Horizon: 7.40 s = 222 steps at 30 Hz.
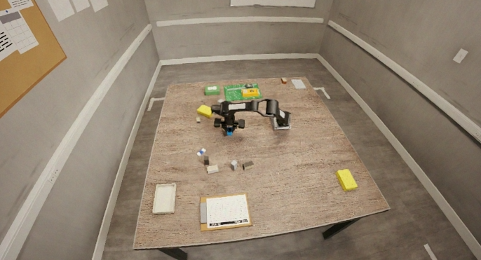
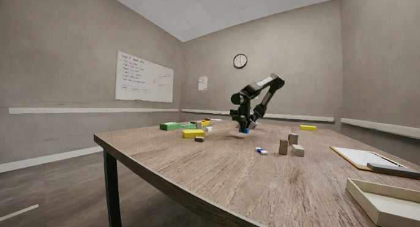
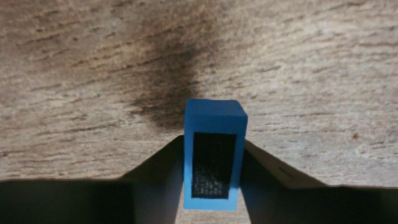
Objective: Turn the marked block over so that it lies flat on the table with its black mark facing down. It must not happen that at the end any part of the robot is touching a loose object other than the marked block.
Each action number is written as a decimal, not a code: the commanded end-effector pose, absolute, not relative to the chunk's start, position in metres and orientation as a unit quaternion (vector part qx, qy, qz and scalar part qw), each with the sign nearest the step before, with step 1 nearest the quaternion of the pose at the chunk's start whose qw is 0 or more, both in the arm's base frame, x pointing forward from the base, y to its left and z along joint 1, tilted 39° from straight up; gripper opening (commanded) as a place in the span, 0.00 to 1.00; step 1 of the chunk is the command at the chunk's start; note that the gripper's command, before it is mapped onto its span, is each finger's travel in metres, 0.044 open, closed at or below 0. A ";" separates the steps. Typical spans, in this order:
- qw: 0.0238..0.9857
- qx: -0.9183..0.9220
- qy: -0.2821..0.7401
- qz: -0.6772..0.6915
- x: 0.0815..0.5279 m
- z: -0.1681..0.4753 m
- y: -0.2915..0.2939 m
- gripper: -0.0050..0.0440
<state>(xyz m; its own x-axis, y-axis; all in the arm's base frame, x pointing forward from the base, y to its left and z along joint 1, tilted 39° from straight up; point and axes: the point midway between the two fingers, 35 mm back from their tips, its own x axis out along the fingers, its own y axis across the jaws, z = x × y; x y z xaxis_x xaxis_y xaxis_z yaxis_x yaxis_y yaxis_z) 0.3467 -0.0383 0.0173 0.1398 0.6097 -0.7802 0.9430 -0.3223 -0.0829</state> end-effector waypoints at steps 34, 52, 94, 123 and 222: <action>0.469 0.441 0.346 -0.682 0.346 0.013 -0.051 0.00; 0.505 0.373 0.296 -0.720 0.346 0.014 -0.055 0.00; 0.502 0.370 0.298 -0.723 0.345 0.009 -0.053 0.00; 0.498 0.372 0.300 -0.724 0.348 -0.005 -0.041 0.00; 0.498 0.371 0.300 -0.724 0.349 -0.013 -0.035 0.00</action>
